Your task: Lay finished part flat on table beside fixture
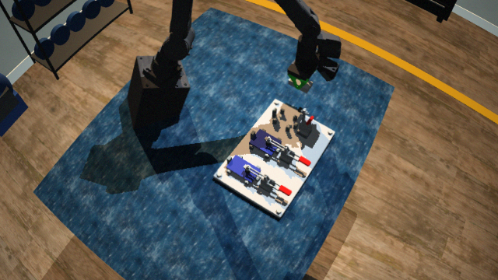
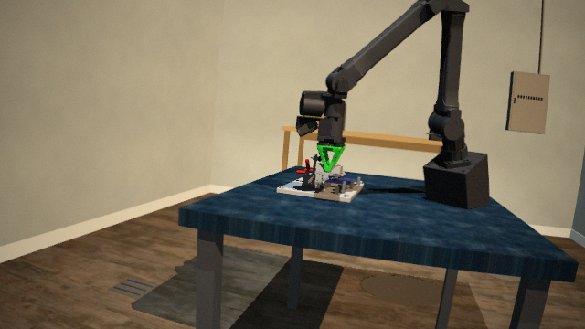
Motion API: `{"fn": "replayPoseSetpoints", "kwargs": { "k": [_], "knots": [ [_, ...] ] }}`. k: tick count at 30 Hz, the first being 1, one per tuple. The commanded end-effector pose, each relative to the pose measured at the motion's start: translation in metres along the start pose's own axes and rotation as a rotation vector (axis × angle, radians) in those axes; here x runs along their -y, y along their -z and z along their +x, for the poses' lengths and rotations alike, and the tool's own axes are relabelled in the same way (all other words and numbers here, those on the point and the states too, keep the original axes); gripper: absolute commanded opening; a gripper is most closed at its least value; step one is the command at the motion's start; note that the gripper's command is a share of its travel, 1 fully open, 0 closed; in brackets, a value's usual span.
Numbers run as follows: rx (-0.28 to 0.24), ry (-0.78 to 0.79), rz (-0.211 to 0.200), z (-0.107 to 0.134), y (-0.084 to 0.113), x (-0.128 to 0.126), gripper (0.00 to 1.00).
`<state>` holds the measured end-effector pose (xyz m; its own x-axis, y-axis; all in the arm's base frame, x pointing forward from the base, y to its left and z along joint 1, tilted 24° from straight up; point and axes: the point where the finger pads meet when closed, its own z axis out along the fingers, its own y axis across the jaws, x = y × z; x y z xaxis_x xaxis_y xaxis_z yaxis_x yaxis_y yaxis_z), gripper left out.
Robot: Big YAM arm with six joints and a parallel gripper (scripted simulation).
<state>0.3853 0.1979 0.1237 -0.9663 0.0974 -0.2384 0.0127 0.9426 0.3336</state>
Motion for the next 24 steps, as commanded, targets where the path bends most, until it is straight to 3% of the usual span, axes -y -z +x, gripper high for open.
{"fn": "replayPoseSetpoints", "kwargs": {
  "k": [1, 24],
  "knots": [
    [0.033, -0.006, -0.018, -0.0229, 0.0125, -0.0218, 0.00],
    [0.037, -0.011, -0.020, -0.0244, 0.0143, -0.0260, 0.00]
  ]
}}
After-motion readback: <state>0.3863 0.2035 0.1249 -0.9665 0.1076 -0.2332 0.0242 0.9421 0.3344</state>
